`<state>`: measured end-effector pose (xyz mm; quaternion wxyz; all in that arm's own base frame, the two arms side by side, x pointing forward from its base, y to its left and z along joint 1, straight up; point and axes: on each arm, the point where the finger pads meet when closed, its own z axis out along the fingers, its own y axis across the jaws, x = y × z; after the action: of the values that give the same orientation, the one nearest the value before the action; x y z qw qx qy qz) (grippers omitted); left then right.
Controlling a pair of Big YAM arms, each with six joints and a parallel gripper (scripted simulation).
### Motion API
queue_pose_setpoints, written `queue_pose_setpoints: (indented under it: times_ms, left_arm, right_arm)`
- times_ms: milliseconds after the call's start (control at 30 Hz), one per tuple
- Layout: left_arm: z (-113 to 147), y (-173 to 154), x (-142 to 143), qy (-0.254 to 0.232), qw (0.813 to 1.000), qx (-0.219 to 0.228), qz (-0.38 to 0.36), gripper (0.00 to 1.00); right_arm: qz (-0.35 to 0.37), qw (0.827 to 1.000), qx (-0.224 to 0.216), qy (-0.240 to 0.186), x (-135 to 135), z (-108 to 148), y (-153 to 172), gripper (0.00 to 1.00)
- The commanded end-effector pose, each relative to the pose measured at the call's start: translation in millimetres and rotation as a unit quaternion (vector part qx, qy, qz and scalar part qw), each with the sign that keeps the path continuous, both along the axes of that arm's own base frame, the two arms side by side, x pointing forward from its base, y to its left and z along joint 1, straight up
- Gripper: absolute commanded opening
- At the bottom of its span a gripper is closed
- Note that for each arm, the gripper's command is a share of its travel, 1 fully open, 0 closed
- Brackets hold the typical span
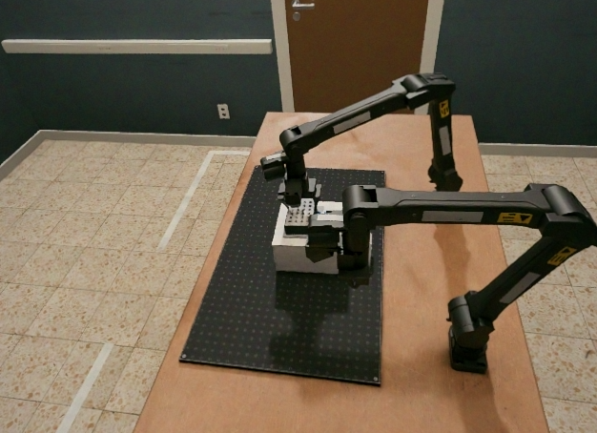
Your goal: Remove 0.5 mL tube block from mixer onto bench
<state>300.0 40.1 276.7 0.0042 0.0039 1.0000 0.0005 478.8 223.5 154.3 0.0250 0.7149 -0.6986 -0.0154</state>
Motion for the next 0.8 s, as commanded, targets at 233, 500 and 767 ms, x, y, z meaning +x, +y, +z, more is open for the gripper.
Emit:
queue_pose_setpoints:
  times_ms: [233,500,767]
  left_arm:
    - [28.8,1.3,15.1,-0.044,0.999,0.007,0.003,0.00]
    - [34.9,-0.5,18.3,-0.051,0.999,0.008,-0.010,0.00]
    - [26.0,-0.7,14.0,-0.040,0.999,0.006,-0.002,0.00]
  right_arm:
    - [-0.017,1.000,-0.006,0.007,2.4,13.2,-5.5,0.00]
    - [-0.016,1.000,-0.006,0.007,2.1,13.4,-5.6,0.00]
    - [-0.016,1.000,-0.006,0.007,2.0,13.6,-5.6,0.00]
